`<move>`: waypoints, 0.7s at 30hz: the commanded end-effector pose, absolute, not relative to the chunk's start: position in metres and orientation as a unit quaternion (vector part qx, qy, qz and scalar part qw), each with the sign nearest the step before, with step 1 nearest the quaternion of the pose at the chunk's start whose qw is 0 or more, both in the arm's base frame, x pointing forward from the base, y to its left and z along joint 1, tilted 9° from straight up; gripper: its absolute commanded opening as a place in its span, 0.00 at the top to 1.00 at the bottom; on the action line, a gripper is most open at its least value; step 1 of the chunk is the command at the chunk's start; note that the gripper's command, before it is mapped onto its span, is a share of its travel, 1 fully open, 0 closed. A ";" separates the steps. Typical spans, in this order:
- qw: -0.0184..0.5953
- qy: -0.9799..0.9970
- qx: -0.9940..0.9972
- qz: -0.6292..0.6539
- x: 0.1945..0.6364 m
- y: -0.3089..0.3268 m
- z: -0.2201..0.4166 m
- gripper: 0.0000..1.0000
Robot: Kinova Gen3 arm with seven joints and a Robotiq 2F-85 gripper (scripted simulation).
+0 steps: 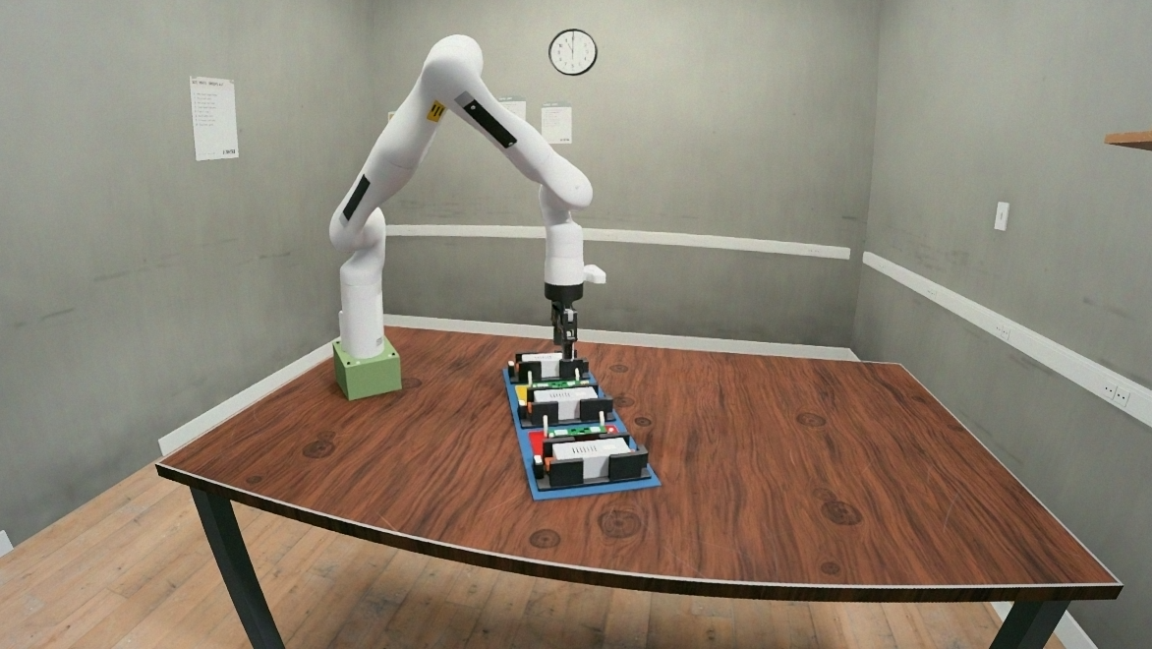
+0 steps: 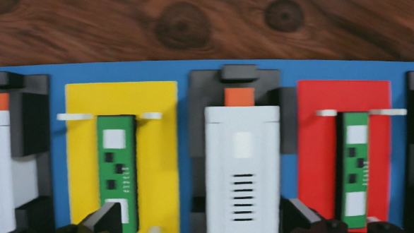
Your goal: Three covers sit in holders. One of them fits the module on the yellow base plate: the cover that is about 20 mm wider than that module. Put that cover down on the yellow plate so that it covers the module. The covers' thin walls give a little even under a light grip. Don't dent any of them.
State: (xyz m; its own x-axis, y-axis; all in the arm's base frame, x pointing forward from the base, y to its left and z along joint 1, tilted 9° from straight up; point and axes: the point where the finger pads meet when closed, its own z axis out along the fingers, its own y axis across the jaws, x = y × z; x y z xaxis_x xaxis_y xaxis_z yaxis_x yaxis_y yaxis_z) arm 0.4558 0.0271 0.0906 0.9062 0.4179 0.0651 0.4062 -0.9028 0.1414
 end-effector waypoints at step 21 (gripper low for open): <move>0.063 0.211 0.974 0.048 0.422 0.104 0.077 0.00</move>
State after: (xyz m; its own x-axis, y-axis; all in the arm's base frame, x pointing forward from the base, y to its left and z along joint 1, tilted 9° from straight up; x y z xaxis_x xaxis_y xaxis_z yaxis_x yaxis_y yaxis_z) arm 0.4230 0.1005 0.0773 0.9059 0.4184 0.0652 0.4067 -0.9026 0.1414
